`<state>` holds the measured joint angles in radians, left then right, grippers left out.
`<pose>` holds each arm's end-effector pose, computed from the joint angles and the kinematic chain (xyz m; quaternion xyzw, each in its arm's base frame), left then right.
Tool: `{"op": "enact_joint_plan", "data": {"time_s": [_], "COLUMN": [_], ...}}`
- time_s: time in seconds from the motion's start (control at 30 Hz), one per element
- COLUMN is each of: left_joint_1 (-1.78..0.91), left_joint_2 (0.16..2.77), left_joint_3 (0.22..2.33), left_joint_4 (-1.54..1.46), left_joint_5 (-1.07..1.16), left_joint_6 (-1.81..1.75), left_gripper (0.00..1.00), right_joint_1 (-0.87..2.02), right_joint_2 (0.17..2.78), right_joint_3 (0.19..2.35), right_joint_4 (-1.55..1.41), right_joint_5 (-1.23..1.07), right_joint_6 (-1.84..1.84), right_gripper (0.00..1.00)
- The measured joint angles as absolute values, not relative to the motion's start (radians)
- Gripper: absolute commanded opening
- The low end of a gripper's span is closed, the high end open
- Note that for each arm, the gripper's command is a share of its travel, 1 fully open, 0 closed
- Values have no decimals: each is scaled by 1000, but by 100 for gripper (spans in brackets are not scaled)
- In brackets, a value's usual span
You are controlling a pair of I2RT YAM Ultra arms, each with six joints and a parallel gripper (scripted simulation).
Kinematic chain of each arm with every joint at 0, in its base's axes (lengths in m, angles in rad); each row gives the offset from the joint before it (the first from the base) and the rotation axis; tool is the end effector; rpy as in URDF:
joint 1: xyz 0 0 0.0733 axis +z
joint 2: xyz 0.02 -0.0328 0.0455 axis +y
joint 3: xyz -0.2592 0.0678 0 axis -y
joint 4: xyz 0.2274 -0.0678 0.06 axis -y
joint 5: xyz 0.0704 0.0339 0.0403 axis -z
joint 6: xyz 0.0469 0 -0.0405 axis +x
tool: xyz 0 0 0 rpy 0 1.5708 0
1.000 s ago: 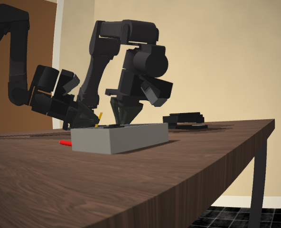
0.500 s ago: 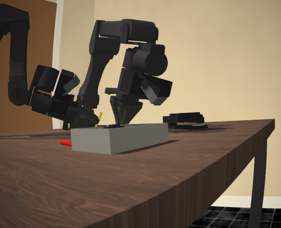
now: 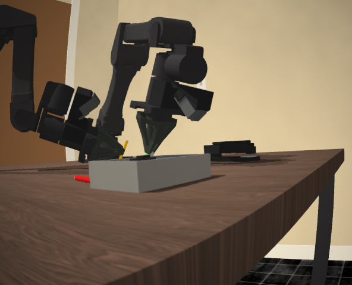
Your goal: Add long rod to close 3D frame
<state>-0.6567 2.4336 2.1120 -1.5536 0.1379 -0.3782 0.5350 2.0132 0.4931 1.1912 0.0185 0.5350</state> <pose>0.3265 -0.2584 0.1610 -0.1265 -0.9780 -0.0156 0.1651 0.2694 0.1600 0.0909 0.0054 0.8133 0.2901 0.5043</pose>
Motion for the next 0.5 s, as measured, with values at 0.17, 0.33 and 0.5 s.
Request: {"op": "enact_joint_plan", "data": {"time_s": [0.17,0.33,0.5], "left_joint_1": [-657,-664,-670], "left_joint_2": [2416,2378,2355], "left_joint_3": [2088,2059,2040], "left_joint_4": [-1549,-1546,-1547], "left_joint_5": [138,139,139], "left_joint_6": [-382,-387,-391], "left_gripper": [0,0,0], "right_joint_1": [535,535,535], "right_joint_2": [2013,2013,2013], "right_joint_3": [493,493,493], "right_joint_4": [1190,1189,1189], "right_joint_5": [14,10,10], "right_joint_6": [535,535,535], "right_gripper": [0,0,0]}}
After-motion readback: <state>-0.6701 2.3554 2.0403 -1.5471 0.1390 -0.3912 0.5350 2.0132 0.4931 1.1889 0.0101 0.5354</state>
